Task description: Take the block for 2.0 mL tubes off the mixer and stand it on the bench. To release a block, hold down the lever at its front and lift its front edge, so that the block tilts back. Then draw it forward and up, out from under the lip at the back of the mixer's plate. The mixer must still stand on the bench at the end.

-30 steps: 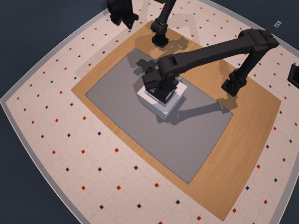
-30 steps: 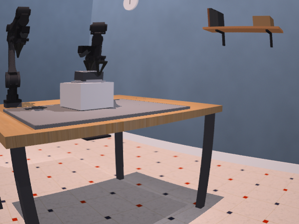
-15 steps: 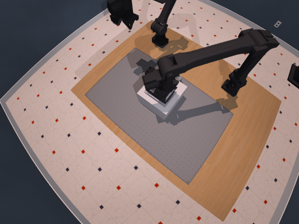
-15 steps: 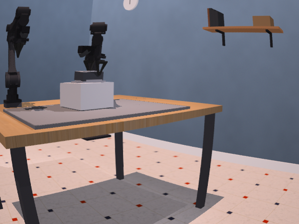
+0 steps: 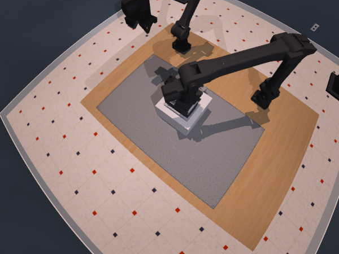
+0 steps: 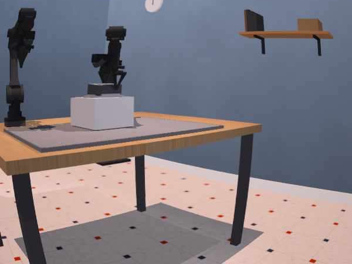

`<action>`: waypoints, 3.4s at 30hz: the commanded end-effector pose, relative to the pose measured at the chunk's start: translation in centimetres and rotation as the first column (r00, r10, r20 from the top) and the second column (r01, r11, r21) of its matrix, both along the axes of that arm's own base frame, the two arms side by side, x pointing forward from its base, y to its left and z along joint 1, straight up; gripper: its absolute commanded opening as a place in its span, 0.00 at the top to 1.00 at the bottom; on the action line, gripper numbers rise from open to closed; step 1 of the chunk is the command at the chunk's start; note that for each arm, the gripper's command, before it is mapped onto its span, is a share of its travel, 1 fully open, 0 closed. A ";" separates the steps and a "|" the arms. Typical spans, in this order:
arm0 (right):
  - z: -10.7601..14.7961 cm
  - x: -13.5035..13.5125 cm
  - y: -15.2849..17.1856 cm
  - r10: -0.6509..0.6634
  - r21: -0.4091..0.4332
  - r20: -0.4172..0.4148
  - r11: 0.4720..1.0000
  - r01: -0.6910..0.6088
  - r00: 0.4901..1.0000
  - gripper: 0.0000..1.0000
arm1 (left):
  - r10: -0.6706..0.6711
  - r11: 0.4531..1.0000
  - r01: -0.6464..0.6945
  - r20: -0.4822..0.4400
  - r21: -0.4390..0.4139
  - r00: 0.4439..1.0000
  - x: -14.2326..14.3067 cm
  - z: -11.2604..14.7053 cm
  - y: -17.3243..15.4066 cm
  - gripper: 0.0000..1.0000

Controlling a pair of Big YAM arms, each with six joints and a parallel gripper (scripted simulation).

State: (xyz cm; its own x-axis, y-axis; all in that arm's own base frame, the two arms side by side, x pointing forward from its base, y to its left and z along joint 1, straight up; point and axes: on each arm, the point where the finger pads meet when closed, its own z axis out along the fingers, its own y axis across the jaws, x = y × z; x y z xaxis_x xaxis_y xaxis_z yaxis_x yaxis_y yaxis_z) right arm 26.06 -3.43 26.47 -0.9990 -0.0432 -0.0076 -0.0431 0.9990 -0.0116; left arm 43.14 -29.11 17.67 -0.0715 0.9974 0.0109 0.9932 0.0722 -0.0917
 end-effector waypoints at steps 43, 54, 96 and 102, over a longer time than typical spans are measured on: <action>0.2 0.6 -0.3 -0.005 -0.003 0.017 1.000 0.005 1.000 1.00 | 0.011 0.999 -0.009 0.064 -0.040 0.998 0.7 4.9 0.1 1.00; 0.1 0.6 -0.3 -0.004 -0.003 0.016 1.000 0.004 1.000 1.00 | 0.014 0.999 -0.011 0.065 -0.041 0.998 0.7 4.9 0.0 1.00; 0.0 0.4 -0.2 -0.002 -0.002 0.008 1.000 0.002 1.000 1.00 | 0.015 0.999 -0.012 0.066 -0.046 0.998 0.8 4.8 -0.2 1.00; 0.0 0.3 -0.2 -0.002 -0.002 0.007 1.000 0.002 1.000 1.00 | 0.015 0.999 -0.012 0.067 -0.046 0.998 0.8 4.8 -0.2 1.00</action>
State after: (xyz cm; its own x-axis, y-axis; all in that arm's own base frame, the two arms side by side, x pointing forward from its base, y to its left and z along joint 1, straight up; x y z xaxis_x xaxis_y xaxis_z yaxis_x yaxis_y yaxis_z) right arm 26.10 -3.44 26.47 -0.9990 -0.0432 -0.0092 -0.0431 0.9990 -0.0118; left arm 42.92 -29.09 17.70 -0.0717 0.9974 0.0112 0.9931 0.0724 -0.0924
